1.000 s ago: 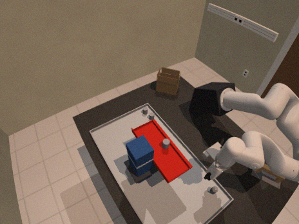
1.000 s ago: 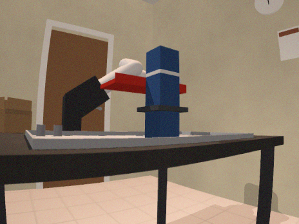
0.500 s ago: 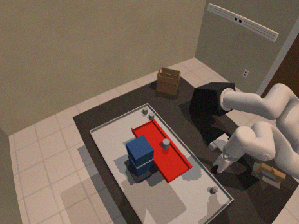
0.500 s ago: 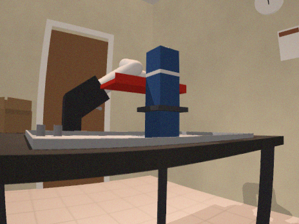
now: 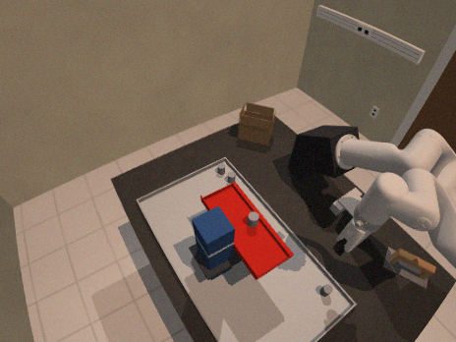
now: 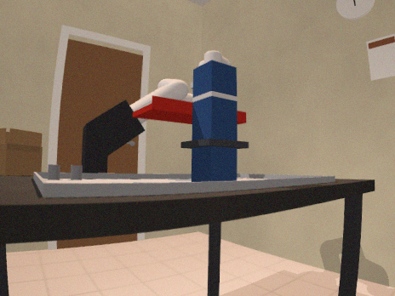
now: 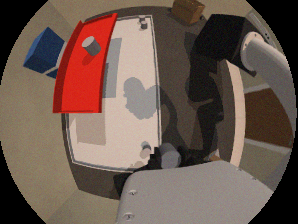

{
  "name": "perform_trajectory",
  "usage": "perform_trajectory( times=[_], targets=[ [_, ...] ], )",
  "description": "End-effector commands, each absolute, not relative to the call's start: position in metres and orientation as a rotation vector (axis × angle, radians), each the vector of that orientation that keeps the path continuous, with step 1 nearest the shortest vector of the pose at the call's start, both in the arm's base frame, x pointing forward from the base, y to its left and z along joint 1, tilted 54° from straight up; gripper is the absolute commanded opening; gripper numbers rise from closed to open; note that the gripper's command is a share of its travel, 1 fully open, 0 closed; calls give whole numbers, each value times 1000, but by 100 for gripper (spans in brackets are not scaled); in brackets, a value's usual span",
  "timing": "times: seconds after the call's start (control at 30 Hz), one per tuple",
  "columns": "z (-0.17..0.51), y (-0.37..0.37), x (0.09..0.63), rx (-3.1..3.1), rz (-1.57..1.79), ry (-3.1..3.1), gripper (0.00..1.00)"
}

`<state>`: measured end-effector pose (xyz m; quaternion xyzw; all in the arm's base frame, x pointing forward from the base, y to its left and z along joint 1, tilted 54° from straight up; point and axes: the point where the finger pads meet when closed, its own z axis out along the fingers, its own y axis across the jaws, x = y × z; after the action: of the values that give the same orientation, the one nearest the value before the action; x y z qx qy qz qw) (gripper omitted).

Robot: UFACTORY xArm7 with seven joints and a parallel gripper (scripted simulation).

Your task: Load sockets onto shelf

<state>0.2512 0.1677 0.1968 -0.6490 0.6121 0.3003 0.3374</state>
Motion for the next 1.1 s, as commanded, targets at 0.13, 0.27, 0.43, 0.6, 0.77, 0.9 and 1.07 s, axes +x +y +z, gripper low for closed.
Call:
perform_trajectory(
  times=[0.13, 0.27, 0.43, 0.6, 0.77, 0.9, 1.07],
  targets=[
    [212, 147, 242, -1693, 783, 1593, 0],
    [219, 137, 237, -1693, 783, 1593, 0],
    [226, 127, 232, -1693, 783, 1593, 0],
    [229, 122, 230, -1693, 783, 1593, 0],
    [232, 119, 228, -1693, 783, 1593, 0],
    [232, 118, 228, -1693, 783, 1593, 0],
    [233, 117, 227, -1693, 783, 1593, 0]
  ],
)
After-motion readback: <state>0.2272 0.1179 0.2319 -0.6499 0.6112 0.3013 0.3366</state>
